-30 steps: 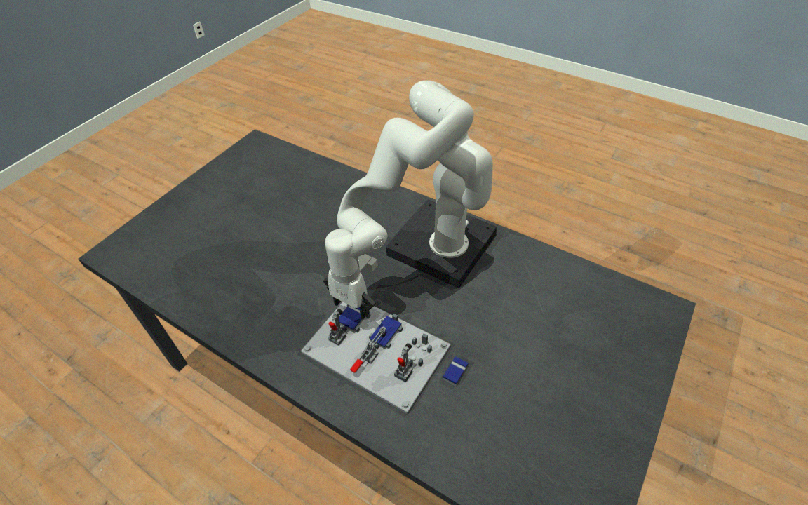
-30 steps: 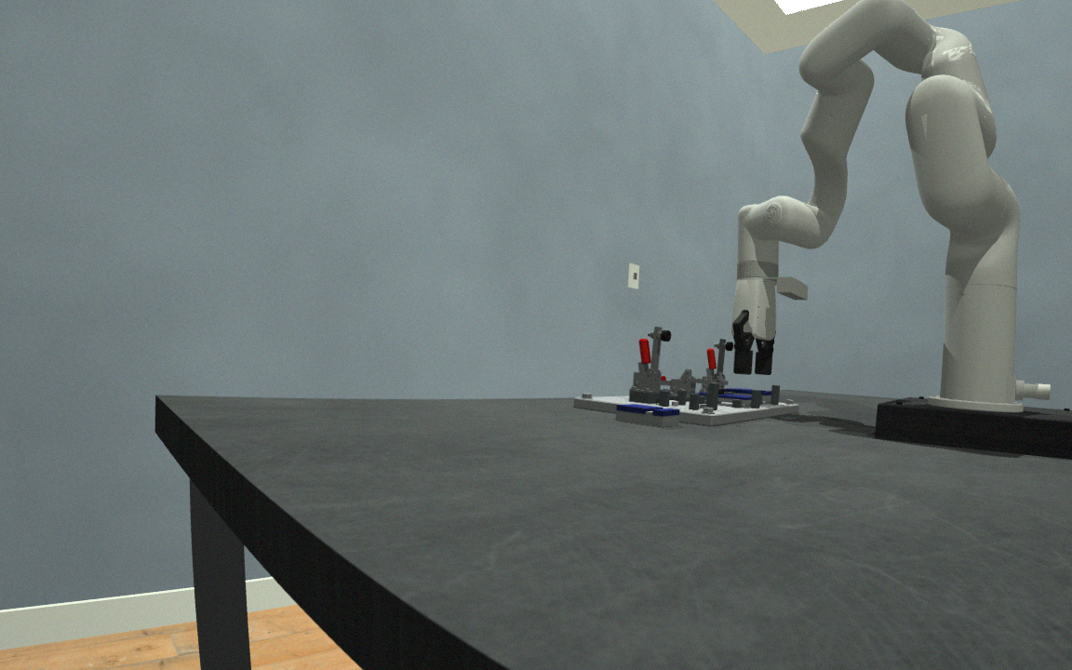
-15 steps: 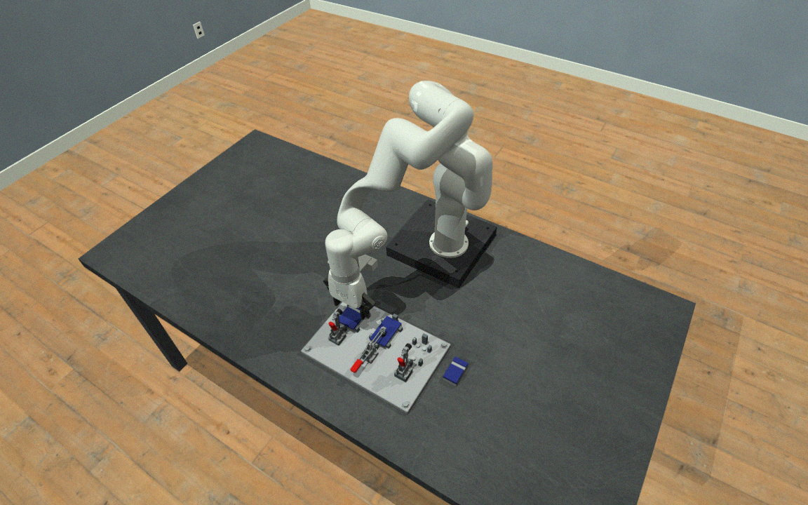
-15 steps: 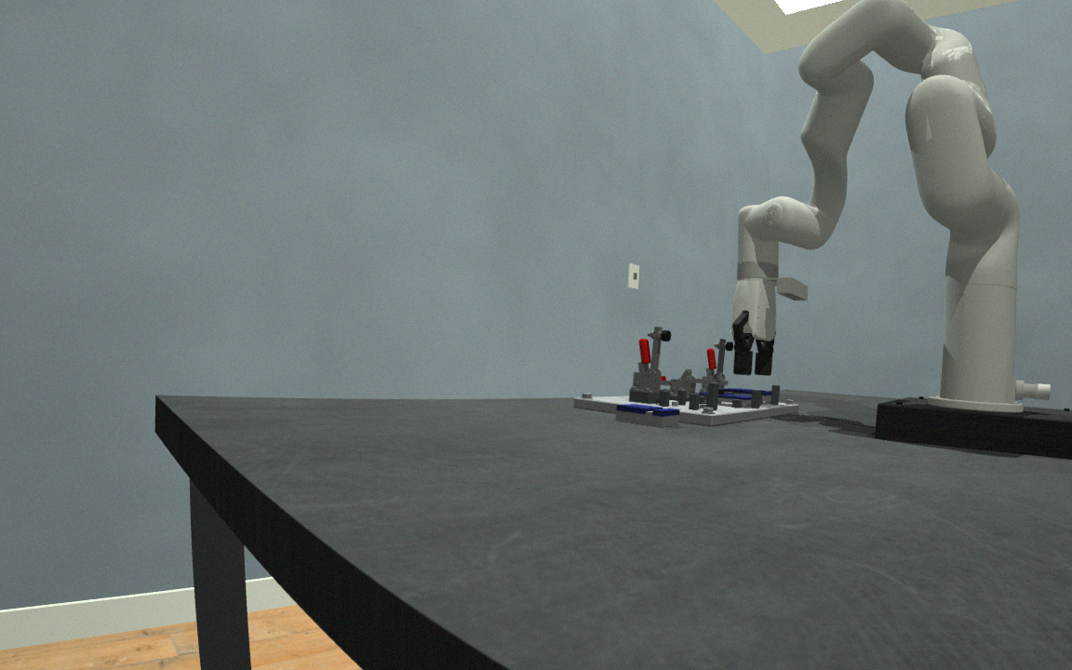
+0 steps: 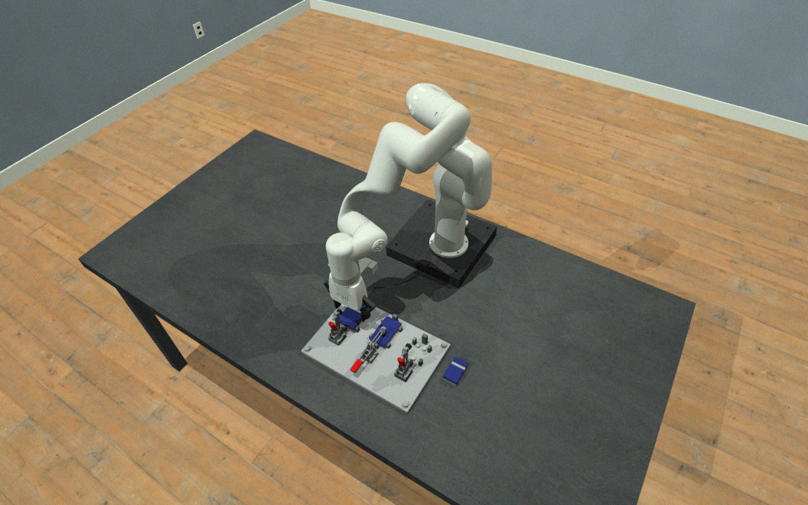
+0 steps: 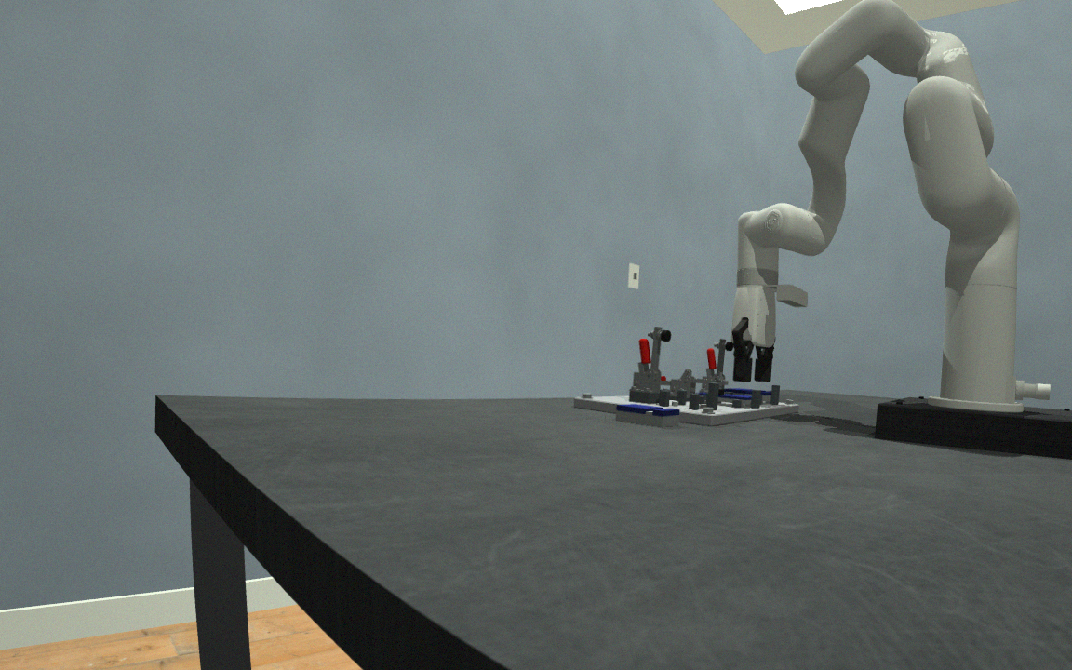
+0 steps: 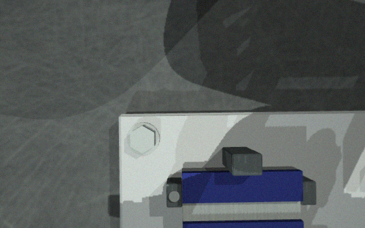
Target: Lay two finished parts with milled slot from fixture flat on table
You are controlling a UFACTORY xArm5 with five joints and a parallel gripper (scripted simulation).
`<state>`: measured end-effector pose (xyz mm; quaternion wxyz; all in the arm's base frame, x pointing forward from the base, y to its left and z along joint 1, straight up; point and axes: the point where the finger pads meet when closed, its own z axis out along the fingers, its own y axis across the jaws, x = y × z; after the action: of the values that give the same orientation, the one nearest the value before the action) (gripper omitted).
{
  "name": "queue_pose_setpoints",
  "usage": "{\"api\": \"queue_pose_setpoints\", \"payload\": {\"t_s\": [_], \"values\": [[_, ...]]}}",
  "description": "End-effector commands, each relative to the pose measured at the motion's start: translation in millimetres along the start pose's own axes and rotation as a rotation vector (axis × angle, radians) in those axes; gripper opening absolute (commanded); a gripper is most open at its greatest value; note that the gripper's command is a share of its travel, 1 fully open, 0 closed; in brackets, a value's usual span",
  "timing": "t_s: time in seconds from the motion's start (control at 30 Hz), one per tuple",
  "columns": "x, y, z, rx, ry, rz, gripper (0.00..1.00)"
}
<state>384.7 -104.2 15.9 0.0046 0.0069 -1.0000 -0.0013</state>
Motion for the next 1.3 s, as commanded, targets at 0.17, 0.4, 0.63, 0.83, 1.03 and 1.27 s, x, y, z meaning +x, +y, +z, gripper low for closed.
{"api": "queue_pose_setpoints", "payload": {"t_s": [0.17,0.4,0.63,0.83,1.03,1.27], "values": [[-1,0,10,0.001,-0.003,0.000,1.00],[-1,0,15,0.001,-0.003,0.000,1.00],[-1,0,18,0.001,-0.003,0.000,1.00],[-1,0,18,0.001,-0.003,0.000,1.00],[-1,0,18,0.001,-0.003,0.000,1.00],[-1,0,18,0.001,-0.003,0.000,0.00]]}}
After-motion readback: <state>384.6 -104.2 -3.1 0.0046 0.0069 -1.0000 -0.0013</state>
